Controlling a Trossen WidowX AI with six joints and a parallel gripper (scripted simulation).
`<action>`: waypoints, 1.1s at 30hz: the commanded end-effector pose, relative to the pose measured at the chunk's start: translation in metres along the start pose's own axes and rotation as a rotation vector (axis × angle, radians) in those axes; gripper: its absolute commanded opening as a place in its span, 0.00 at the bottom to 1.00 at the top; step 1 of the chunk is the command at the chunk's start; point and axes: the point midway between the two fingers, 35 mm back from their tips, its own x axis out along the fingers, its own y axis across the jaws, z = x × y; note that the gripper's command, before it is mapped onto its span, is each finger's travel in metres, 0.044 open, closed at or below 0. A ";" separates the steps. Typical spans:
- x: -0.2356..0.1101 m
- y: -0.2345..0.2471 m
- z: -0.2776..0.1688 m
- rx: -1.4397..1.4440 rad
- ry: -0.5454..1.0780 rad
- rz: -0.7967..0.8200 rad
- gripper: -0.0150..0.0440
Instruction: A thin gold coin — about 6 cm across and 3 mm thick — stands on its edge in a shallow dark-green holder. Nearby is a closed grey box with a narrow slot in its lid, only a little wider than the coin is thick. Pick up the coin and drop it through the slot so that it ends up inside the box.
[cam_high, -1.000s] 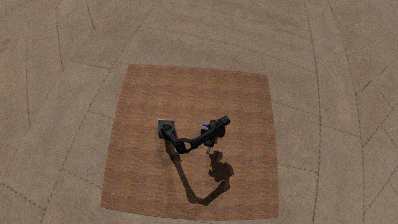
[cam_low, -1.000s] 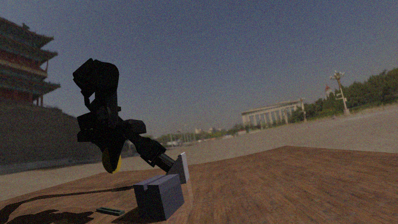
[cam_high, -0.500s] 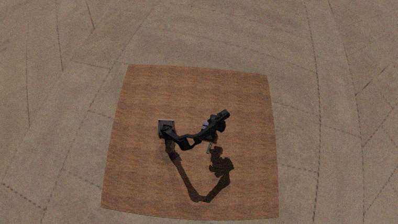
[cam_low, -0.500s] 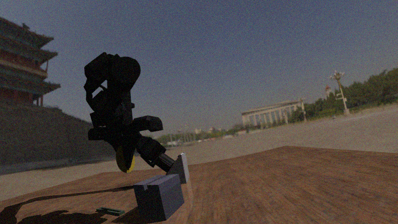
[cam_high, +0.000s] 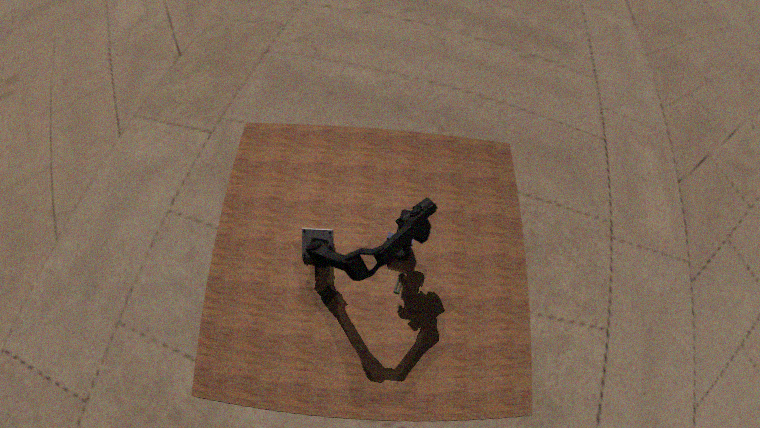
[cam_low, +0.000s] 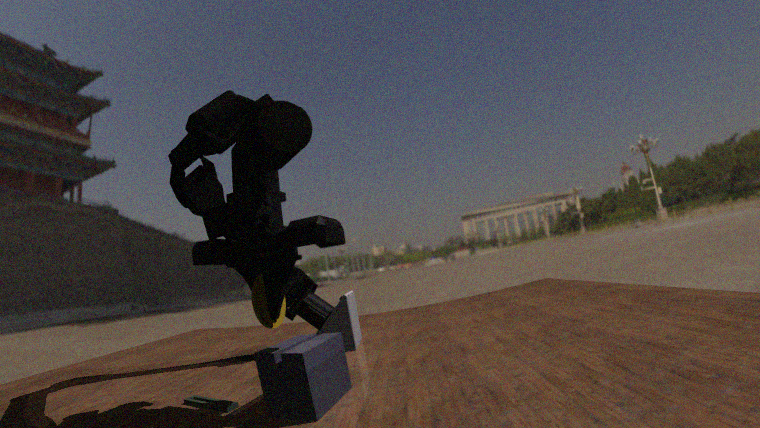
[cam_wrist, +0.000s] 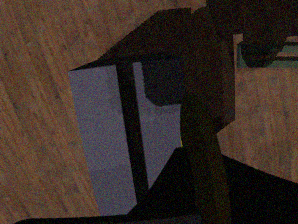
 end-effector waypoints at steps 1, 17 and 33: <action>-0.001 0.012 -0.004 0.006 0.000 0.005 0.25; 0.001 0.018 -0.007 -0.001 0.000 -0.003 0.25; -0.002 0.026 -0.012 0.013 0.000 -0.002 0.25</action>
